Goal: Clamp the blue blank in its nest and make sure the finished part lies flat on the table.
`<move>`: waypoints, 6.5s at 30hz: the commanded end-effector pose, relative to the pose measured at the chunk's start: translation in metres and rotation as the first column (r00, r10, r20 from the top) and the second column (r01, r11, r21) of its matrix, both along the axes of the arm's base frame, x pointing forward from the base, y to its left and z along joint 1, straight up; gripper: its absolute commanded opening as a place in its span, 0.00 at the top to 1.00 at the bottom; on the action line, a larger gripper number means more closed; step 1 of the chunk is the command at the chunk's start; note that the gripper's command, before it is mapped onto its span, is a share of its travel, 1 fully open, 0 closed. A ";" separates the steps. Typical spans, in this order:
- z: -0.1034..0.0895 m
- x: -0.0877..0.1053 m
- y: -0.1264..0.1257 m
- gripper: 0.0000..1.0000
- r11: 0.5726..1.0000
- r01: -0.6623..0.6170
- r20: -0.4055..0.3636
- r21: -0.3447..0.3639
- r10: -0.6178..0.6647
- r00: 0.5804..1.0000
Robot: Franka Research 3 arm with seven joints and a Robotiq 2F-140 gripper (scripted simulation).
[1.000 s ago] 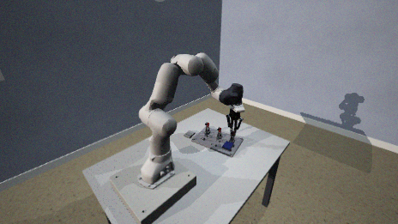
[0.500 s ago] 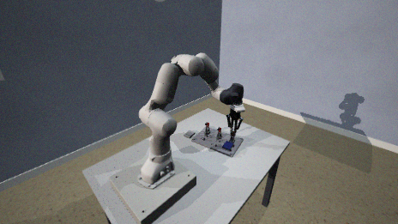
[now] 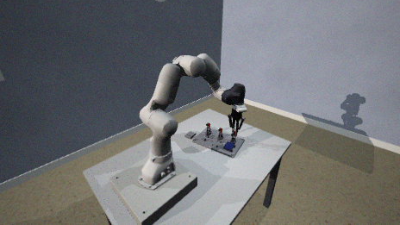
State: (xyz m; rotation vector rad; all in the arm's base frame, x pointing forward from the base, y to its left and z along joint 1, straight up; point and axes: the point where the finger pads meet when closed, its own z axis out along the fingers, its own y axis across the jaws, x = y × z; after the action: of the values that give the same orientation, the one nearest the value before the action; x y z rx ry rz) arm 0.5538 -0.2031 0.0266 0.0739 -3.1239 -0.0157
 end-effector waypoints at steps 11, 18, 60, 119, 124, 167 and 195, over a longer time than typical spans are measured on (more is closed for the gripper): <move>-0.005 0.018 0.001 1.00 1.000 0.002 0.017 -0.005 -0.002 1.000; -0.007 0.022 0.002 1.00 1.000 0.002 0.017 -0.005 -0.002 1.000; -0.028 0.039 0.003 1.00 1.000 0.002 0.017 -0.005 -0.002 1.000; -0.040 0.045 0.003 1.00 1.000 0.002 0.017 -0.005 -0.002 1.000; -0.040 0.045 0.003 1.00 1.000 0.002 0.017 -0.005 -0.002 1.000; 0.006 0.045 0.003 0.72 1.000 0.002 0.017 -0.005 -0.002 1.000; 0.010 0.045 0.003 1.00 1.000 0.002 0.017 -0.005 -0.002 1.000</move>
State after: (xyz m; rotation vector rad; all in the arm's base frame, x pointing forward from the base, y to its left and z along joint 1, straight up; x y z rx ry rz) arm 0.5994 -0.2010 0.0364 0.0792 -3.1439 -0.0084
